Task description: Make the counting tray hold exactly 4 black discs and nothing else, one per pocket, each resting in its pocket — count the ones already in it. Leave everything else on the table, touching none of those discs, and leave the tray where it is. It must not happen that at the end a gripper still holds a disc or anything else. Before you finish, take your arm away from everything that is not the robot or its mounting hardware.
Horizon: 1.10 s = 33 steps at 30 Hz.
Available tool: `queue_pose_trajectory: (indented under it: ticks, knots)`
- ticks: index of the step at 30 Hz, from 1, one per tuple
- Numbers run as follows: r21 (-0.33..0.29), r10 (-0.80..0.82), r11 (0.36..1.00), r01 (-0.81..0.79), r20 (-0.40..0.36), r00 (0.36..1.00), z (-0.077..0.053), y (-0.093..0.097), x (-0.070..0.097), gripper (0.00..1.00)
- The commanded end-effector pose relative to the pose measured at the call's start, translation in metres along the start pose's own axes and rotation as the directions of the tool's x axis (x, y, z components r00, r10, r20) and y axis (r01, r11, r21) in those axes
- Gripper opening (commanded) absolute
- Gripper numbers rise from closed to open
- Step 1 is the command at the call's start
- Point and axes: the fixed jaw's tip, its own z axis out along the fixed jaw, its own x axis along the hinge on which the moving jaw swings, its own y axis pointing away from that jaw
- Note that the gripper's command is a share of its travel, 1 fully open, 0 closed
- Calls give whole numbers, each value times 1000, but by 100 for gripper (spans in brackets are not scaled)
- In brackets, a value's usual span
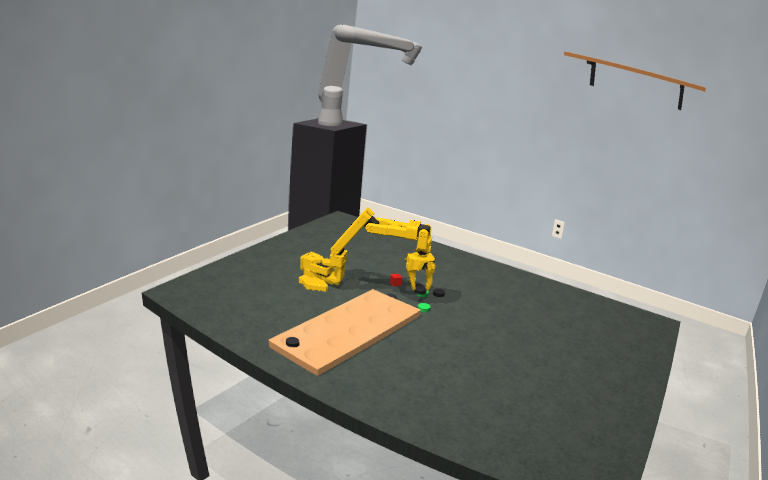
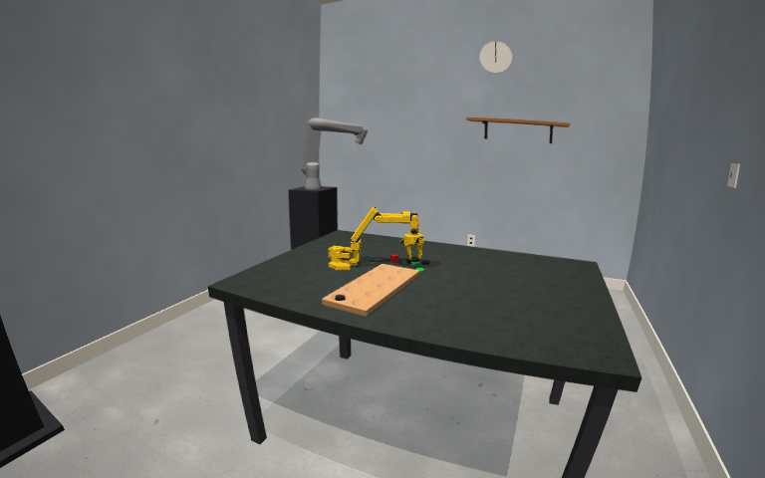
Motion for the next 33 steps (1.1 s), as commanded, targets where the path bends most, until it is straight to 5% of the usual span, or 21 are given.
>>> queue_pose_trajectory:
  ticks: [1, 21, 33]
  knots:
    - [58, 9, 998, -8, -26, 1000, -14, -5, 3, 0]
    - [58, 100, 993, -99, -25, 995, -19, 21, 15, 0]
    - [58, 217, 975, -215, -25, 976, -21, 58, 22, 0]
